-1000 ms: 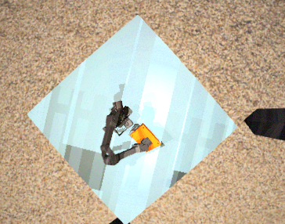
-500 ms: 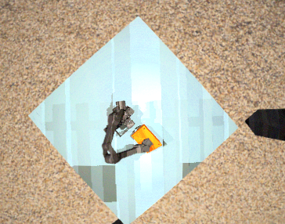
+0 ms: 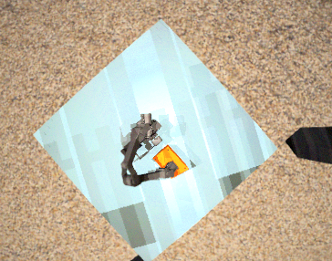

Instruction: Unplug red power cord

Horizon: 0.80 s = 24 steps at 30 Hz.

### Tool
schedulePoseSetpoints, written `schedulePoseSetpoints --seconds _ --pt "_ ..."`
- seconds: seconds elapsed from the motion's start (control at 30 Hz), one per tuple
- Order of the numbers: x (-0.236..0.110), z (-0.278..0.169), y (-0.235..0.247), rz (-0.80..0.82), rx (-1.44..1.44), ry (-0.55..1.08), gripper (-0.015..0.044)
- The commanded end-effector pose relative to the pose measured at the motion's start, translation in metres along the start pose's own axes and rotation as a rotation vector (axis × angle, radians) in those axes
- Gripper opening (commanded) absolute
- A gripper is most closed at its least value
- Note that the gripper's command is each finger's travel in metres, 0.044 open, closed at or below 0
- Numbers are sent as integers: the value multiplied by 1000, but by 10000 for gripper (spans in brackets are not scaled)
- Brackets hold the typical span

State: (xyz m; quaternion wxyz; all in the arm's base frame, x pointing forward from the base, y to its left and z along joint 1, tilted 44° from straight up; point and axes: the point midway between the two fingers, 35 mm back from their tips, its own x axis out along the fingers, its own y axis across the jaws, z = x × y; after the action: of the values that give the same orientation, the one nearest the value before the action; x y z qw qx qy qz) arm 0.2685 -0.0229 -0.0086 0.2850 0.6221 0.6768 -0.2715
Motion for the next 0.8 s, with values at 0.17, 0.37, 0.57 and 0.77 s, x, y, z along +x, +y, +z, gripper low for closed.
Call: schedulePoseSetpoints --seconds 0.17,0.37,0.57,0.77 --pt "2 -7 0 -1 1 21 160" --pt "2 -7 0 -1 1 21 160" --pt "-9 -6 0 16 15 -5 160" --pt "-9 -8 0 16 15 -5 160"
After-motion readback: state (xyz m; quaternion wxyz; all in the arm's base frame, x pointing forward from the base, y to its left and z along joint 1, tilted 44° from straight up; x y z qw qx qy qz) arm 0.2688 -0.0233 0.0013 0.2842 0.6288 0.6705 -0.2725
